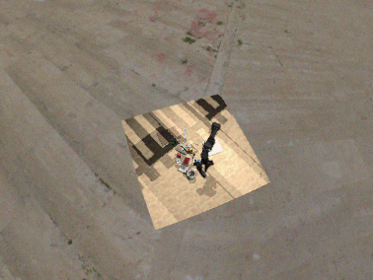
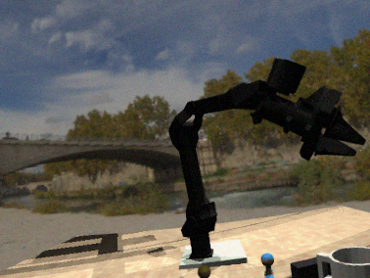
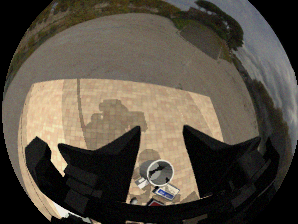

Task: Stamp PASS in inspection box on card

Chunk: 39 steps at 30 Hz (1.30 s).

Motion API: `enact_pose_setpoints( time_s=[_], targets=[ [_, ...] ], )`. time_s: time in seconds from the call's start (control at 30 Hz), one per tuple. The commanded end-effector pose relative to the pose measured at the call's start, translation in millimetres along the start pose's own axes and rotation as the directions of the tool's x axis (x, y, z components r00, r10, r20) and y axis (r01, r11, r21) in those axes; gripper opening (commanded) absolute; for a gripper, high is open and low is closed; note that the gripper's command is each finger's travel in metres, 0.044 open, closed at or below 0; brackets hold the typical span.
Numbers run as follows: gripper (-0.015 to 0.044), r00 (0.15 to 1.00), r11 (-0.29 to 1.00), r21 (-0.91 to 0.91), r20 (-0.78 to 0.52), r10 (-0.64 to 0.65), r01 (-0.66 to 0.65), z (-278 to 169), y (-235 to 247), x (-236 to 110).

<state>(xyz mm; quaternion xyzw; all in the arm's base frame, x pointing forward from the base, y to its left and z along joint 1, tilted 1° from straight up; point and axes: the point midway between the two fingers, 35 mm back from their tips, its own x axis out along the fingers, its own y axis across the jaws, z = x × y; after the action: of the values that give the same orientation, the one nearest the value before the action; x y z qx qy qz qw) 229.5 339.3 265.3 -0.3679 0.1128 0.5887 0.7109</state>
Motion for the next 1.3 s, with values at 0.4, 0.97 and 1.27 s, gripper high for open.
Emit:
enact_pose_setpoints(
  time_s=[0.4,0.97,1.27],
  targets=[
    [0.0220,0.823,0.731,0.557,-0.568,-0.012,0.395,-231,-138,-61],
    [0.0220,0.584,0.127,0.658,-0.728,0.359,0.743,-430,-110,-211],
    [0.0220,0.584,0.127,0.658,-0.728,0.359,0.743,-434,-108,-208]
  ],
)
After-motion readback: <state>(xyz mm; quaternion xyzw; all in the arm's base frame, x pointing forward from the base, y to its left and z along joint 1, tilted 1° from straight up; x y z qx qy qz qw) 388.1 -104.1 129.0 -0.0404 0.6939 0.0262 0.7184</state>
